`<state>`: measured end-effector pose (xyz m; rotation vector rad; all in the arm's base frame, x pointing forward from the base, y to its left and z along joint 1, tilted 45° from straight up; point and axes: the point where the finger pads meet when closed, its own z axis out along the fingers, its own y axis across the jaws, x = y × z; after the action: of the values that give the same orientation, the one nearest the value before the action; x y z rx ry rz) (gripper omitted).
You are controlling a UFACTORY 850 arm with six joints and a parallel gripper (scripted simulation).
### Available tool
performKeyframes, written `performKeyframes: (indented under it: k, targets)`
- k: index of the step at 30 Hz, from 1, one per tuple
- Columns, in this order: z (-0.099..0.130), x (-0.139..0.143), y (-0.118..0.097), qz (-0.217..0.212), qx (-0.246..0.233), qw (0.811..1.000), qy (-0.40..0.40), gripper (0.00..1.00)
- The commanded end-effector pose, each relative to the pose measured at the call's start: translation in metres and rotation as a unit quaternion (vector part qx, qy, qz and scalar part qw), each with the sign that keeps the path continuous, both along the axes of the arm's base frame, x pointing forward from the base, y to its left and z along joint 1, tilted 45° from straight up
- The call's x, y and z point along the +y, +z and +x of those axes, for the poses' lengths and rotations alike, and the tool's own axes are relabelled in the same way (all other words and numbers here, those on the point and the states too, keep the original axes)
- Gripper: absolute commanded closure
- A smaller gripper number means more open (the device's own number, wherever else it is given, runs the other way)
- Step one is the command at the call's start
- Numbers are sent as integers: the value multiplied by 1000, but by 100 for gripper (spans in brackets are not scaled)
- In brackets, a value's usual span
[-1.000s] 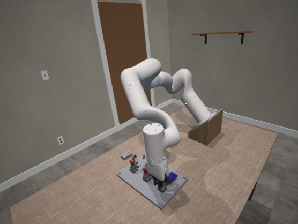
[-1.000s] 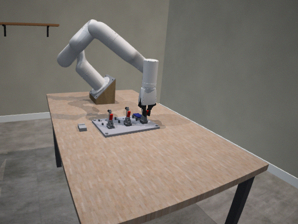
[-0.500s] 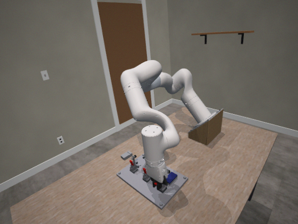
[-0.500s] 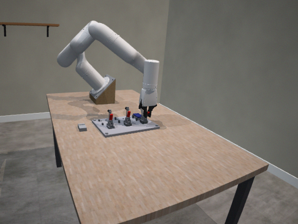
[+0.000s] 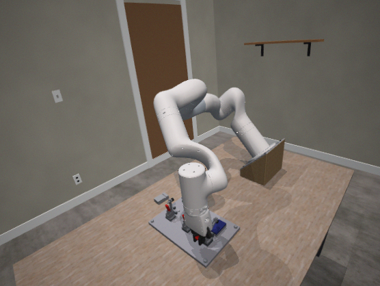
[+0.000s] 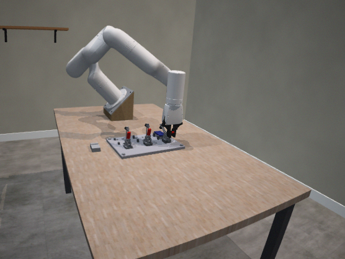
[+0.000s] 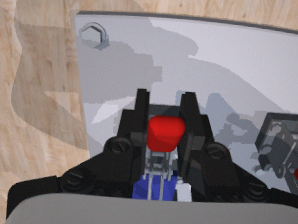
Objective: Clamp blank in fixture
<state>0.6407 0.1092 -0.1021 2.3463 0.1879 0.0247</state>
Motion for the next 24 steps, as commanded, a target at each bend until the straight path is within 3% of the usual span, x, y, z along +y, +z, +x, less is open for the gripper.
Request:
performKeyframes:
  k: [1,24]
  targets:
    - [4,-1,-2,1,-1,1000,1,100]
    - [13,-8,-11,1,-1,1000,1,100]
